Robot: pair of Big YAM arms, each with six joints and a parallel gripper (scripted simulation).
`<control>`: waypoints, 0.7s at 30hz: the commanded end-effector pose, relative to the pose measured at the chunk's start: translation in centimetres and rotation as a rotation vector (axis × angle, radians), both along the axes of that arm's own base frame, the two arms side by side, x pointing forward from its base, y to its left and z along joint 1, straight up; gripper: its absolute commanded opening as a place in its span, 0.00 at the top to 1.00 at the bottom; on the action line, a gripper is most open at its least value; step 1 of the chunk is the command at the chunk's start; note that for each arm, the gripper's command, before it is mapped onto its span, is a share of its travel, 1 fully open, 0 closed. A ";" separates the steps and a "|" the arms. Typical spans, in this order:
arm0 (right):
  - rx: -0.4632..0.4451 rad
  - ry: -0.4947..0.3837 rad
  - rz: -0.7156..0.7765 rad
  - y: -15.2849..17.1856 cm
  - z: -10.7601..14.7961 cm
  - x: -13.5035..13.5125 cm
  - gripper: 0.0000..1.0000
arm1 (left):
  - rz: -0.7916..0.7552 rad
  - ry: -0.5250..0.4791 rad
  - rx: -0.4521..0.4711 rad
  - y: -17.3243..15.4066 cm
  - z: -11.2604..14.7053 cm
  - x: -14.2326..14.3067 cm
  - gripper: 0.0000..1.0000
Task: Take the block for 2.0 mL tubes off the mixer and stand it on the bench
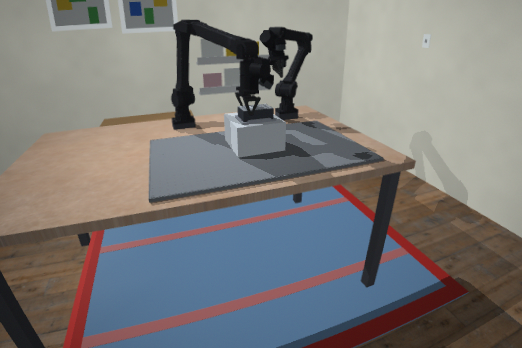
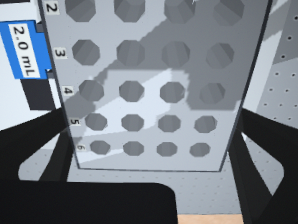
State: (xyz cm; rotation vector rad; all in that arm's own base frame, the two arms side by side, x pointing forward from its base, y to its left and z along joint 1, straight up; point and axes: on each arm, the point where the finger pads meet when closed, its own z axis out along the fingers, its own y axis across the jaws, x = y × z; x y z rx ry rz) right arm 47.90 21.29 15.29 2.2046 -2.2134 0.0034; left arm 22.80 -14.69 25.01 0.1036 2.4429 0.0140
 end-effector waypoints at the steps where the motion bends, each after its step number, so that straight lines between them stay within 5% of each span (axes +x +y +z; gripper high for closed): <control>1: -0.006 0.025 0.006 0.3 -0.8 -0.1 1.00 | 0.029 -0.055 -0.068 -2.6 0.1 -0.2 1.00; 21: -0.006 0.025 0.006 0.3 -0.8 -0.1 1.00 | 0.039 -0.274 -0.105 -12.5 1.5 -1.2 1.00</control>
